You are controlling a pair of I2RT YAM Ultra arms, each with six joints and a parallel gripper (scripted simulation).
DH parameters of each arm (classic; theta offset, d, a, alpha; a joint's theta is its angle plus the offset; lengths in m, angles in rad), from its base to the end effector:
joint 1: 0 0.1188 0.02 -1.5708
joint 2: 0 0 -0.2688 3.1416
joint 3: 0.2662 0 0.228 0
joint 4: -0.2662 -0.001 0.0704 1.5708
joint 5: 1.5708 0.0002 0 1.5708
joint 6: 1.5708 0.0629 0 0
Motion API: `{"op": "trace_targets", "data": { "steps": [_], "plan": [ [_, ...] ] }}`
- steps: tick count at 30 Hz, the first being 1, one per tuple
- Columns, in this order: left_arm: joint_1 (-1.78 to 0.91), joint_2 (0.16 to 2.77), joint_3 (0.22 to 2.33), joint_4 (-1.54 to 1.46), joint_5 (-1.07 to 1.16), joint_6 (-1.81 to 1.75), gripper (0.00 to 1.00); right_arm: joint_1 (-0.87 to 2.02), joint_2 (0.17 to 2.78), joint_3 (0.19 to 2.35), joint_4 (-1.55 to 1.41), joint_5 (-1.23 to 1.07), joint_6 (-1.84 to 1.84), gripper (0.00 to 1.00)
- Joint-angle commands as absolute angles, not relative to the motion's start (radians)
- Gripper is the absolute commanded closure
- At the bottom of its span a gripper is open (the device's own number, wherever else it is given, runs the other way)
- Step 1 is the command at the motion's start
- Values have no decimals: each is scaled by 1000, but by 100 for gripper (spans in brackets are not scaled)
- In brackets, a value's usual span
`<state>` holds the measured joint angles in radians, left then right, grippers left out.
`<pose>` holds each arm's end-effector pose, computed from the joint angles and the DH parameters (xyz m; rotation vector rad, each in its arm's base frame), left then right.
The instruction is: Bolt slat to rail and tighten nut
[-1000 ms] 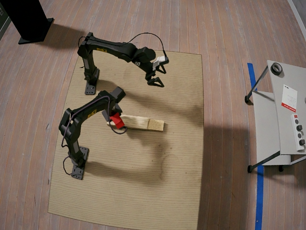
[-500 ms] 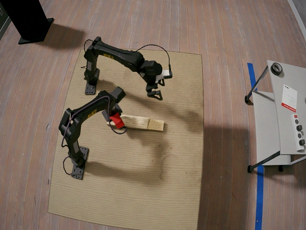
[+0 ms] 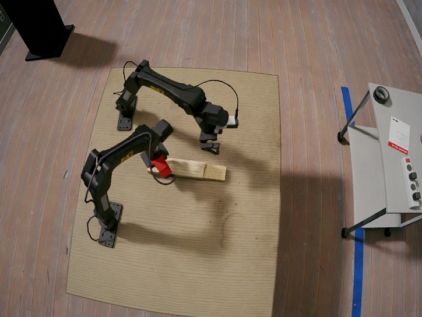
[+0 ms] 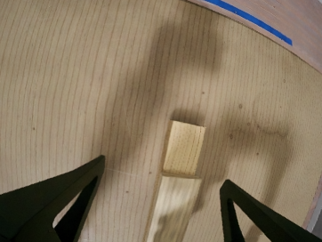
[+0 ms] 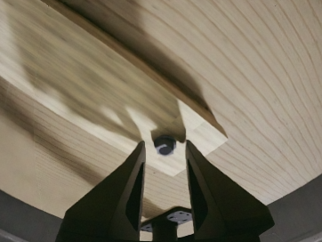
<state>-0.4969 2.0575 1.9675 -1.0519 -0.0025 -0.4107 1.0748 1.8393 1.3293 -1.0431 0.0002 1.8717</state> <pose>0.3745 -0.2018 0.2750 0.1175 2.7409 -0.2589 0.1489 0.2773 0.1896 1.2181 2.8936 0.0276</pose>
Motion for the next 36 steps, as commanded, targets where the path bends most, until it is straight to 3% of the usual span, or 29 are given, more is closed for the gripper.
{"op": "trace_targets", "data": {
  "steps": [1,36],
  "plan": [
    [-514,2067,2039,-1118,-2,-438,0,1075,1833,1334,-1042,1,1872,66],
    [-691,2426,2397,-1527,0,-595,0,1075,1833,1334,-1042,1,1872,66]
  ]
}}
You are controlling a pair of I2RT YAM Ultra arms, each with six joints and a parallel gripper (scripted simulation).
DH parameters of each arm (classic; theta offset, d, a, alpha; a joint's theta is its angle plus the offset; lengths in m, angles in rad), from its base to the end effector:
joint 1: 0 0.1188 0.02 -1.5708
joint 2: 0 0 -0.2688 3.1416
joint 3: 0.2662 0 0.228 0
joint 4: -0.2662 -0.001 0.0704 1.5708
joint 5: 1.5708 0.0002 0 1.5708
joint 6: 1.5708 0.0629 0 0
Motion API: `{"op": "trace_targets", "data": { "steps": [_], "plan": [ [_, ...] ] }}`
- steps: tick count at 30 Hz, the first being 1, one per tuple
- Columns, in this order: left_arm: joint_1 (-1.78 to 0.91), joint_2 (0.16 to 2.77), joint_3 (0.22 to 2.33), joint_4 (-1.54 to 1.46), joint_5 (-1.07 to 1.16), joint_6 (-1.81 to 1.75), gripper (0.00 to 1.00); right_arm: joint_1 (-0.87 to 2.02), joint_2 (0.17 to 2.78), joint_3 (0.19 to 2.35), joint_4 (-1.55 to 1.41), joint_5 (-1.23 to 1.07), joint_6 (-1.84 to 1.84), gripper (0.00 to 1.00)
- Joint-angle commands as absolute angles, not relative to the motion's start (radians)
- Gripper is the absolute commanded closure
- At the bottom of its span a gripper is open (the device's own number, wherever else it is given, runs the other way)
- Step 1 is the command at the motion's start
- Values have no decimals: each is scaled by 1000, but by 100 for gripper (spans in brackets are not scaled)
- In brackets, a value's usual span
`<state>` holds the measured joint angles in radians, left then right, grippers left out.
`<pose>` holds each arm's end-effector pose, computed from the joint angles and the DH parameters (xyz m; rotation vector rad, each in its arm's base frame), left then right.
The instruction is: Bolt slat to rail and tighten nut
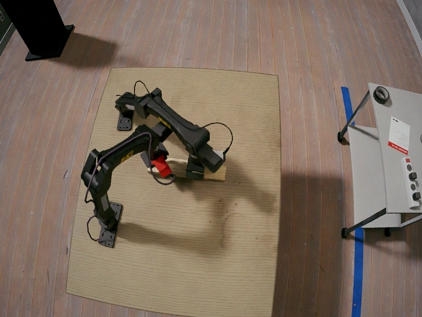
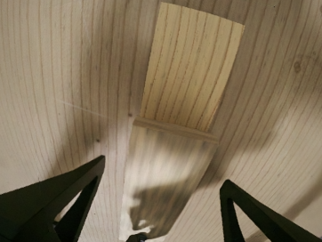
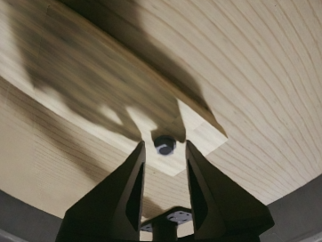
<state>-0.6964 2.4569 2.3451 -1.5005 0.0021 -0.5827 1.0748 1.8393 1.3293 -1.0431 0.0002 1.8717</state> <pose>0.3441 -0.2866 0.1907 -0.1765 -3.1018 -0.0358 0.1489 0.2773 0.1896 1.2181 2.8936 0.0276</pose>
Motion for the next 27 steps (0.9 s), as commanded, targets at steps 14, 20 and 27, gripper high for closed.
{"op": "trace_targets", "data": {
  "steps": [14,20,27],
  "plan": [
    [-691,2430,2404,-1532,0,-593,0,1075,1833,1334,-1042,1,1872,66],
    [-691,2431,2397,-1521,0,-588,0,1075,1833,1334,-1042,1,1872,66],
    [-691,2432,2391,-1515,0,-593,0,1075,1833,1334,-1042,1,1872,66]
  ]
}}
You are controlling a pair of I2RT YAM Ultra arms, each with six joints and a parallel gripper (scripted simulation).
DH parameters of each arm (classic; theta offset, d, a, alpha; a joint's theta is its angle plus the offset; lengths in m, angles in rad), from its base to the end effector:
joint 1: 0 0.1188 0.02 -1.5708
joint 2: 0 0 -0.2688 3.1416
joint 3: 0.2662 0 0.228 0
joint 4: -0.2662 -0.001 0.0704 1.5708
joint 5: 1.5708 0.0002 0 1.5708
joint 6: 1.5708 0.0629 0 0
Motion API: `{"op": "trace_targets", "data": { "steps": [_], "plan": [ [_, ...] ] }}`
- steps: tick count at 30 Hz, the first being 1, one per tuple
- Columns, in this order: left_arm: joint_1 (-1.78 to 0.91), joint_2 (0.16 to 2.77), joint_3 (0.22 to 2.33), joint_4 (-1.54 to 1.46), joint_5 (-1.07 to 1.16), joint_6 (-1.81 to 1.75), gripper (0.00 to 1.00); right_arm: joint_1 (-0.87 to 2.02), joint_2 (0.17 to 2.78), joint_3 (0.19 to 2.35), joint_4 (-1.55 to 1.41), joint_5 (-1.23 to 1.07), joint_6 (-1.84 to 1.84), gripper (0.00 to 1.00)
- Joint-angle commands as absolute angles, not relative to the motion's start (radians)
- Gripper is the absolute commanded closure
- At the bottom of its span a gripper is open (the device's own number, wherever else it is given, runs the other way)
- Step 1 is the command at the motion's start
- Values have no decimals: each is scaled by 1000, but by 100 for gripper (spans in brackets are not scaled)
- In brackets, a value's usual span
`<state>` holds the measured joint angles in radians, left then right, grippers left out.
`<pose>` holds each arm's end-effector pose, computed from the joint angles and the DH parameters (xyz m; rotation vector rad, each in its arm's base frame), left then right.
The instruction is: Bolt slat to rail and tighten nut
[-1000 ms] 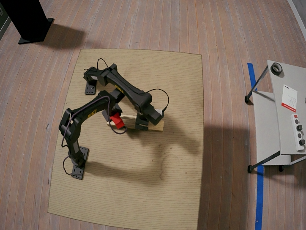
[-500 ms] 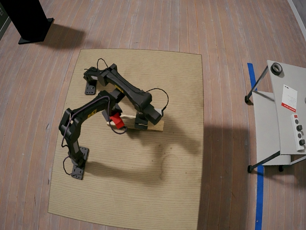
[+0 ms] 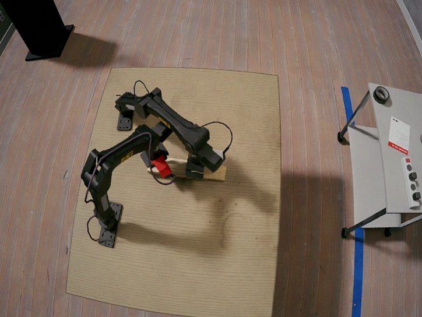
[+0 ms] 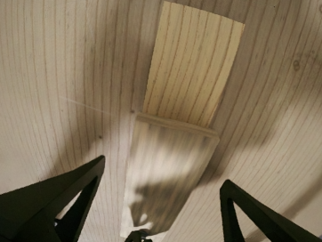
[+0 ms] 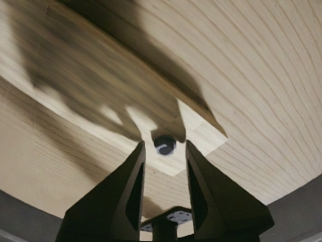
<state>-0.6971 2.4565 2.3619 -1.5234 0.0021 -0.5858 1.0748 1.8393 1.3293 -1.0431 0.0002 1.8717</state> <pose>0.3427 -0.2859 0.1947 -0.1725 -3.0974 -0.0412 0.1489 0.2773 0.1896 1.2181 2.8936 0.0276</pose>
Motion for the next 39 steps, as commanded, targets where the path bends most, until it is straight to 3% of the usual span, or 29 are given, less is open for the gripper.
{"op": "trace_targets", "data": {
  "steps": [1,39],
  "plan": [
    [-691,2432,2389,-1512,0,-593,0,1075,1833,1334,-1042,1,1872,66],
    [-691,2428,2297,-1426,0,-592,0,1075,1833,1334,-1042,1,1872,66]
  ]
}}
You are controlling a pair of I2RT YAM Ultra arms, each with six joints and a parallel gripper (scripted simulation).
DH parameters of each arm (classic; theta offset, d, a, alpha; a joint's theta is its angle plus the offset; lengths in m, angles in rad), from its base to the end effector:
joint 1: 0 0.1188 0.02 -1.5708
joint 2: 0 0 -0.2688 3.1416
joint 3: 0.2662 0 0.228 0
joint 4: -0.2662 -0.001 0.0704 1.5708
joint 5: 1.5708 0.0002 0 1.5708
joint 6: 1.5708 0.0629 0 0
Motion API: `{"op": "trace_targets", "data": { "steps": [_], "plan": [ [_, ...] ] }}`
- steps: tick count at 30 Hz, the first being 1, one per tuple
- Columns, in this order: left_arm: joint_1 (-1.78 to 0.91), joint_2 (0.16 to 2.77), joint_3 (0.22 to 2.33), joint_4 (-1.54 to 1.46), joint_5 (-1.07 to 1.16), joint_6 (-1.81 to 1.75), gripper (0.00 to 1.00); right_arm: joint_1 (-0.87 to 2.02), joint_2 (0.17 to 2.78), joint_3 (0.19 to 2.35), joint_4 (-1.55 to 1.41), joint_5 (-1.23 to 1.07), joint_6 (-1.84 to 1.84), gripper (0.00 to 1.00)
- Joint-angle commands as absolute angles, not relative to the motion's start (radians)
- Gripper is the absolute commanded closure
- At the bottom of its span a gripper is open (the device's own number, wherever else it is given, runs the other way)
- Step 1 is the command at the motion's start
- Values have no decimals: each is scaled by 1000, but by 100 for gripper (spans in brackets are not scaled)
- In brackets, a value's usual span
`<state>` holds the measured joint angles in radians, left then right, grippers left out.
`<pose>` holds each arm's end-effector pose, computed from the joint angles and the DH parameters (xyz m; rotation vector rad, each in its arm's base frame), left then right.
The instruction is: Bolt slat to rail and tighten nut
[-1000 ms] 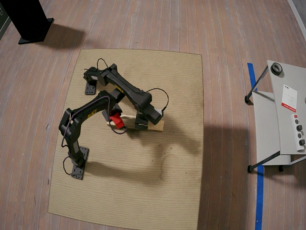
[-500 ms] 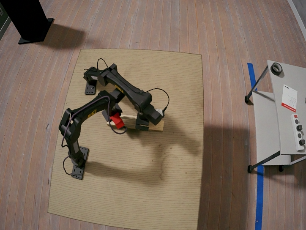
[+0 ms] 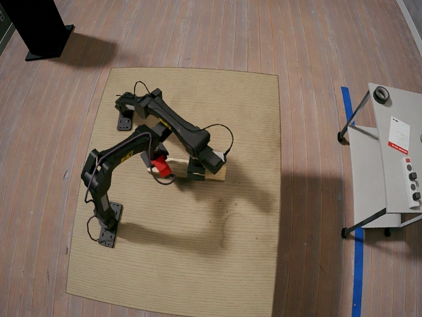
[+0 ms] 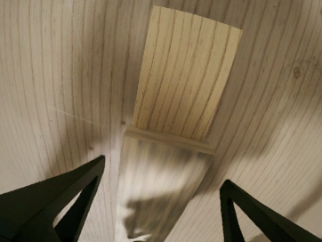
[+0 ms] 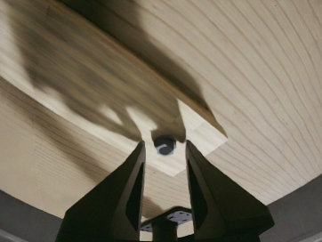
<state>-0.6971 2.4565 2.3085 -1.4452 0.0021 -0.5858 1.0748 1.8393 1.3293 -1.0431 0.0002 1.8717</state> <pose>0.3466 -0.2891 0.1825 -0.1736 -3.1175 -0.0183 0.1489 0.2773 0.1896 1.2181 2.8936 0.0276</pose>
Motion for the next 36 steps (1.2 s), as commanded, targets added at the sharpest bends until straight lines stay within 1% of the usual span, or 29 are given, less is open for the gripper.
{"op": "trace_targets", "data": {
  "steps": [1,34,36],
  "plan": [
    [-691,2427,2293,-1422,0,-593,0,1075,1833,1334,-1042,1,1872,66],
    [-691,2420,2203,-1340,0,-593,0,1075,1833,1334,-1042,1,1872,66],
    [-694,2433,2211,-1349,1,-589,23,1075,1833,1334,-1042,1,1872,66]
  ]
}}
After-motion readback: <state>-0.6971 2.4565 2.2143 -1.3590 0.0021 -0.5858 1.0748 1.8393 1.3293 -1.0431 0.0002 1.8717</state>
